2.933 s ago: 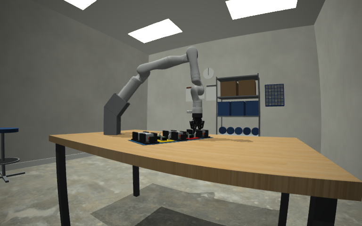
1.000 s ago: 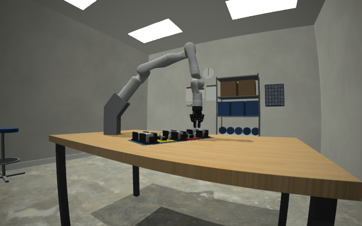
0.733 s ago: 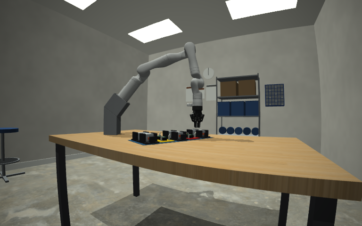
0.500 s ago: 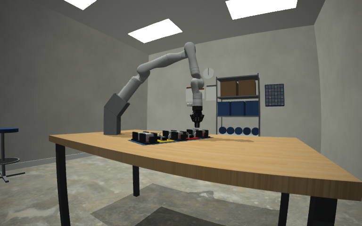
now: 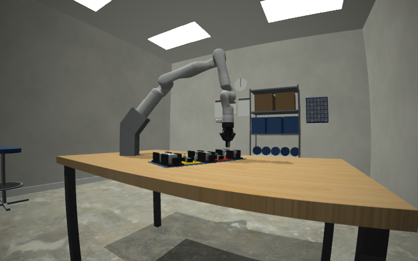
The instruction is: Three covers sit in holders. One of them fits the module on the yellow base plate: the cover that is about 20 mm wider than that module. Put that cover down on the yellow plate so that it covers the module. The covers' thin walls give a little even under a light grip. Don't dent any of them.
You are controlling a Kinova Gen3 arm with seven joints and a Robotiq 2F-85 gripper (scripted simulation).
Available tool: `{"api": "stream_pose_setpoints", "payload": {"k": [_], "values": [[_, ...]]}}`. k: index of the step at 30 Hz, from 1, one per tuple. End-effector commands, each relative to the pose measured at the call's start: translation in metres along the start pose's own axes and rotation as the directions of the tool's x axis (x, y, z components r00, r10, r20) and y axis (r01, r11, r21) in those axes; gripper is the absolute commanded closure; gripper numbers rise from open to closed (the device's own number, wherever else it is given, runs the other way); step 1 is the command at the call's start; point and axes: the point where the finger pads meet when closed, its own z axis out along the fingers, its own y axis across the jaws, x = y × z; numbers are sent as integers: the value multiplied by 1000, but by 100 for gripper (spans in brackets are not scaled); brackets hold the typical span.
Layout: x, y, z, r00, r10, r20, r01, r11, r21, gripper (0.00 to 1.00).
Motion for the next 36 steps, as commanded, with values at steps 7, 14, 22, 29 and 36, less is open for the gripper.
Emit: {"api": "stream_pose_setpoints", "payload": {"k": [7,14,22,29,36], "values": [[-1,0,-1,1000,0,2,0,1000,-1,100],[-1,0,-1,1000,0,2,0,1000,-1,100],[-1,0,-1,1000,0,2,0,1000,-1,100],[-1,0,-1,1000,0,2,0,1000,-1,0],[-1,0,-1,1000,0,2,0,1000,-1,0]]}}
